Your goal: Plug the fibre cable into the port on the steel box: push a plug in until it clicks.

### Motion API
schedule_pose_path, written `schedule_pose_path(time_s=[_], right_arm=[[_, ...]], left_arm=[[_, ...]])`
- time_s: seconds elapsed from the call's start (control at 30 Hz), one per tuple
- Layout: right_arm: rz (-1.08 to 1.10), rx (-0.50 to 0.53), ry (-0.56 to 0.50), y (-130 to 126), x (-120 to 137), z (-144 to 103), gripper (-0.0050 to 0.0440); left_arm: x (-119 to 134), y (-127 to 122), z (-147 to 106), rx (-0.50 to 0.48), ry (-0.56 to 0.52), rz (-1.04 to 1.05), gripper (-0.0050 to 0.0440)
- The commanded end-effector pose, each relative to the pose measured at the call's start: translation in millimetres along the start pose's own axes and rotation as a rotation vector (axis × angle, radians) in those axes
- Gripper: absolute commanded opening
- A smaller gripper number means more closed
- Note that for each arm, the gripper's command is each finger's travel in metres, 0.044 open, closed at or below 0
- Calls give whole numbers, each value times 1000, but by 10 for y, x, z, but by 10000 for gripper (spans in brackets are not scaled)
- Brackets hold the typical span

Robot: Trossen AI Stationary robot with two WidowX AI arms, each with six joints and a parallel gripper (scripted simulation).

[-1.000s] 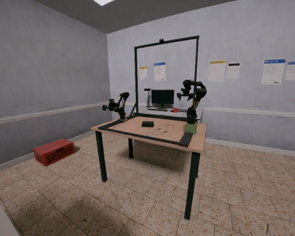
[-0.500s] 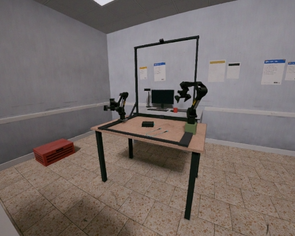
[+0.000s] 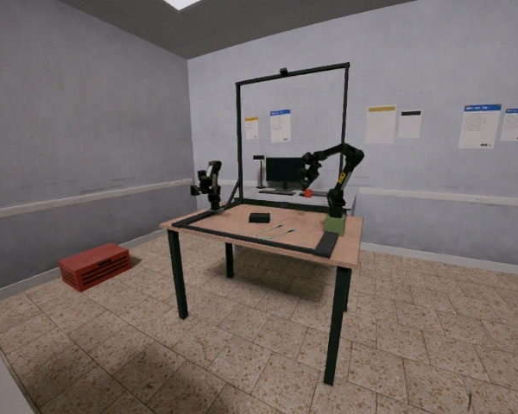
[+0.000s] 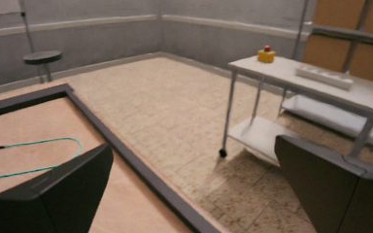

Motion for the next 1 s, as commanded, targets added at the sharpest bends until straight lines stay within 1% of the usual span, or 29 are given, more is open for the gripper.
schedule_pose_path(time_s=[0.0, 0.1, 0.17, 0.3, 0.5, 0.67, 0.73, 0.97], right_arm=[[6, -47, 14, 170, -166, 197, 440], [11, -84, 36, 315, -209, 288, 440], [11, -84, 36, 315, -209, 288, 440], [15, -140, 73, 560, -272, 411, 440], [12, -210, 121, 901, -348, 532, 440], [3, -266, 160, 1197, -404, 596, 440], [3, -266, 160, 1197, -404, 596, 440], [-20, -338, 213, 1620, -473, 631, 440]], left_arm=[[-125, 225, 201, -18, -6, -232, 440], [-177, 392, 298, -33, -13, -380, 440], [-177, 392, 298, -33, -13, -380, 440], [-233, 666, 430, -54, -28, -610, 440], [-259, 1035, 569, -73, -53, -906, 440], [-239, 1346, 659, -83, -78, -1152, 440], [-239, 1346, 659, -83, -78, -1152, 440], [-135, 1811, 754, -85, -122, -1529, 440]])
Point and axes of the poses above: on each arm, the point midway between the two fingers, 35 mm back from their tips, its own z axis out along the fingers, its own y axis across the jaws, x = y × z, the point moved 6 cm from there along -z, back along the fingers, and after that the axes turned 1 degree about -z, right-handed, at the moved point
